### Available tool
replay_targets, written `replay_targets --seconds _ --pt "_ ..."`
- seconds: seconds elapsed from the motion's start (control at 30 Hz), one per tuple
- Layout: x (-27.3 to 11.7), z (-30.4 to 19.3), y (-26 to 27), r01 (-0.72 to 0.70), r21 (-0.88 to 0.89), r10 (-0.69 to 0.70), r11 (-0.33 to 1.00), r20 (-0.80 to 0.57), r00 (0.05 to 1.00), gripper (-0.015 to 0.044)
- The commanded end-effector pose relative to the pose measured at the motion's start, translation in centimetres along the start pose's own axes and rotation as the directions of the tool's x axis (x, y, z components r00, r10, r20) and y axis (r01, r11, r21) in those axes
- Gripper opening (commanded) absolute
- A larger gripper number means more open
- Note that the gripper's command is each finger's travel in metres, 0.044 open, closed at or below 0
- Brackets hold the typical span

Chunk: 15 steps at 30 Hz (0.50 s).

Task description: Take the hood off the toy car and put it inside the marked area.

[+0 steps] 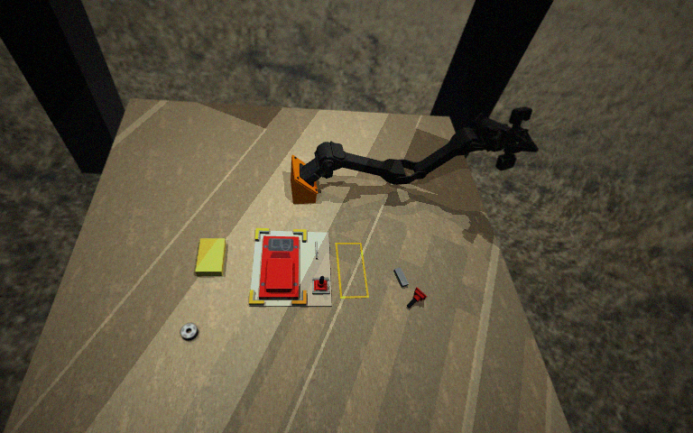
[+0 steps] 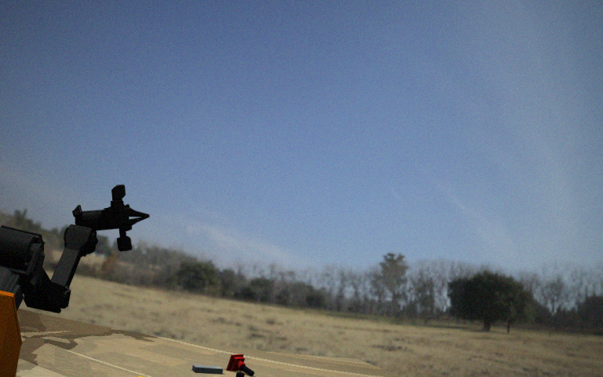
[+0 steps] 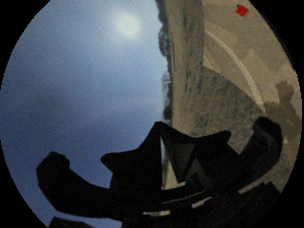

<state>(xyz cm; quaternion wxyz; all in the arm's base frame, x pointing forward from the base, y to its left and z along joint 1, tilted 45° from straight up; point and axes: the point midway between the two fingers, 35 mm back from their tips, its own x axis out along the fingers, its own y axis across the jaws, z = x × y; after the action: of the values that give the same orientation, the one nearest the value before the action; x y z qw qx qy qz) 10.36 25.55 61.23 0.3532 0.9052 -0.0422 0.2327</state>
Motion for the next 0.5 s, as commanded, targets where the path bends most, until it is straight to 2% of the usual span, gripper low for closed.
replay_targets --seconds 0.0,0.1,0.2,0.47 --pt "0.0 0.0 0.2 -0.001 0.004 0.001 1.0 -0.002 1.0 0.0026" --pt "-0.1 0.7 3.2 -0.017 0.058 0.019 0.998 -0.025 1.0 0.0105" --pt "0.1 2.3 6.9 -0.039 0.204 0.043 0.978 -0.016 0.999 0.0184" --pt "0.8 7.3 14.4 -0.086 0.56 0.085 0.824 0.029 0.996 0.0394"
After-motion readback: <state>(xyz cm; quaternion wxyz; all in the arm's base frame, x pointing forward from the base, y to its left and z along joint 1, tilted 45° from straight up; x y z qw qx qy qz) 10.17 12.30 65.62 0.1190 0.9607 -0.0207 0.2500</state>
